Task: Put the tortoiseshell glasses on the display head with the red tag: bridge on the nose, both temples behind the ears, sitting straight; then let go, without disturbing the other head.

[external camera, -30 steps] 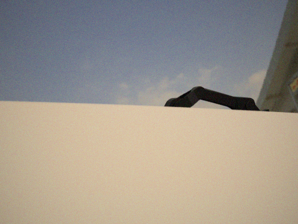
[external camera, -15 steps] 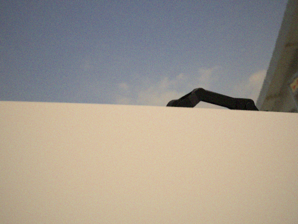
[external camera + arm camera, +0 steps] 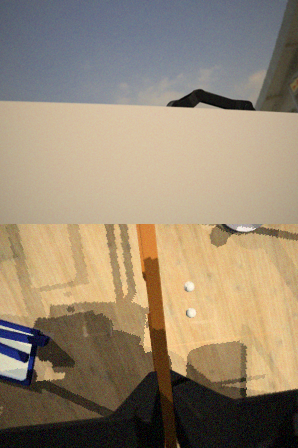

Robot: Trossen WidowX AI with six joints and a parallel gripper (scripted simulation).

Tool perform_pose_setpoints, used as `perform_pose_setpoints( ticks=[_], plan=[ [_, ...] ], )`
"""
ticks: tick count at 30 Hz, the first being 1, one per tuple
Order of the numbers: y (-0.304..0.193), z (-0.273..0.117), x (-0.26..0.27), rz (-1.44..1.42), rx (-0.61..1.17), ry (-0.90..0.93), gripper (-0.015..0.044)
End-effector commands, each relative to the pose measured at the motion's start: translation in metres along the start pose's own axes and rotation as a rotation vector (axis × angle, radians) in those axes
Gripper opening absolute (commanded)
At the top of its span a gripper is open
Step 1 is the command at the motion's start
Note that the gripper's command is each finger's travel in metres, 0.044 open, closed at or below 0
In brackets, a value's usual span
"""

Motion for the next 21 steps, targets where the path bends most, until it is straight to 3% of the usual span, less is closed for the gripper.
perform_pose_setpoints(
  ticks=[1,21],
  plan=[
    [-0.006,0.001,0.002,0.002,0.006,0.004,0.0],
    [-0.017,0.001,0.006,0.002,0.005,0.009,0.0]
  ],
)
Point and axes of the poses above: the point midway between the two fingers, 35 mm back from their tips, its own z axis out along the fingers, its own x axis across the jaws, y = z × x, the point moved 3 cm from there along -z, back along the fingers, and after that the axes turned 9 degrees about -z, right-handed, at the moved point
